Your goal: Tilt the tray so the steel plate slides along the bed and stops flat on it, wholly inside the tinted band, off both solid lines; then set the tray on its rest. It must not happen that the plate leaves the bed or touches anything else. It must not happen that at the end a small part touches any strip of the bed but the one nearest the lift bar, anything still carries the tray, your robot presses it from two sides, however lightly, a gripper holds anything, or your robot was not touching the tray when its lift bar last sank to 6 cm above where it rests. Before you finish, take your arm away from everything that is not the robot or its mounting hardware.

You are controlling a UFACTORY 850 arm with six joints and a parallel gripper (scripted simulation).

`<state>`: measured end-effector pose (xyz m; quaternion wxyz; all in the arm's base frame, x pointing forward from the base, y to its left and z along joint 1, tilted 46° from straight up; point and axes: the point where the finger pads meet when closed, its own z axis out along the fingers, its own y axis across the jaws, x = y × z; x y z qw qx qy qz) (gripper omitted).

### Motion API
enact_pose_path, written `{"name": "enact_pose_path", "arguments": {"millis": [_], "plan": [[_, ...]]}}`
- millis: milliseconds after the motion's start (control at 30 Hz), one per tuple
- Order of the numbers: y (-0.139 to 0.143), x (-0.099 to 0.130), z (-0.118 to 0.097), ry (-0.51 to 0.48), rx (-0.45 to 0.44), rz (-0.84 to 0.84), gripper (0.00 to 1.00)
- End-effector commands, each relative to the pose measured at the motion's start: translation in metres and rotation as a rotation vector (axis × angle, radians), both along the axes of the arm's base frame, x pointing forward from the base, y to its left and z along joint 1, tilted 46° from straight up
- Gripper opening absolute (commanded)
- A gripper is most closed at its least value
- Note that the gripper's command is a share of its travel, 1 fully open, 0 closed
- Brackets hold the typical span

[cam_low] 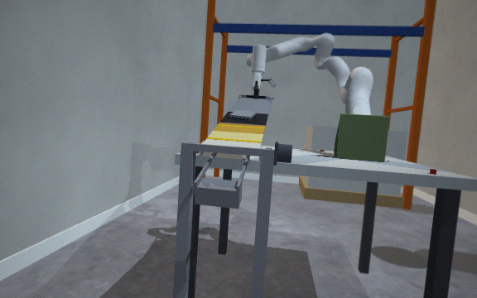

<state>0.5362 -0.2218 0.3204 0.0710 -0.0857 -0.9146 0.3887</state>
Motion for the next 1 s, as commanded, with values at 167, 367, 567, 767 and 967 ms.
{"name": "enact_pose_path", "arguments": {"millis": [167,367,567,767,967], "plan": [[0.036,0.009,0.017,-0.002,0.001,0.001,0.00],[0.036,0.009,0.017,-0.002,0.001,0.001,0.00],[0.002,0.001,0.001,-0.002,0.001,0.001,0.00],[-0.011,-0.002,-0.006,-0.002,0.001,0.001,0.00],[-0.012,-0.003,-0.006,-0.002,0.001,0.001,0.00]]}}
